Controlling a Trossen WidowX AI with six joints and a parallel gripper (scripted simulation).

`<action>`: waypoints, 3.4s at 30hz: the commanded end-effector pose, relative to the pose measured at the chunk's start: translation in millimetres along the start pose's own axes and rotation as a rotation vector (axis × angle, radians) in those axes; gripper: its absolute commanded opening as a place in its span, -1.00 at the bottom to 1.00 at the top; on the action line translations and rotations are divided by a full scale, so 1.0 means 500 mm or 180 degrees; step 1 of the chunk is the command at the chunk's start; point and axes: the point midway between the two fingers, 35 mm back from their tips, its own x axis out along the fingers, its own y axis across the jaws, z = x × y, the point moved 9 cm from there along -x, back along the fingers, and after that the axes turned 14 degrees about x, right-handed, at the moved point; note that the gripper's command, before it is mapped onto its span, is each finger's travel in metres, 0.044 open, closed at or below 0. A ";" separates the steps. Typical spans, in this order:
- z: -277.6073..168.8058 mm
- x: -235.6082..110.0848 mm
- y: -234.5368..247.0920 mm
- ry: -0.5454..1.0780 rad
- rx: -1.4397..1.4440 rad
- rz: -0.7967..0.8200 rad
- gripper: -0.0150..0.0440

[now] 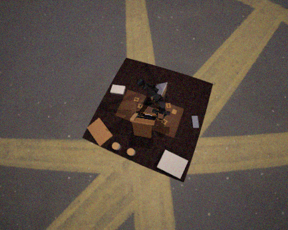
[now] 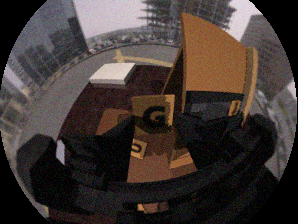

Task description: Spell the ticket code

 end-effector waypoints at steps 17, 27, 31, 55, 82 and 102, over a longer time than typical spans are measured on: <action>0.003 0.000 -0.021 0.0010 -0.0021 0.0007 -0.49; 0.005 0.000 -0.031 0.0010 -0.0022 0.0006 -0.49; 0.006 0.000 -0.035 0.0010 -0.0022 0.0006 -0.49; 0.012 0.001 -0.058 0.0011 -0.0025 0.0004 -0.49; 0.019 0.001 -0.084 0.0011 -0.0028 0.0002 -0.49; 0.024 0.001 -0.104 0.0011 -0.0030 0.0001 -0.49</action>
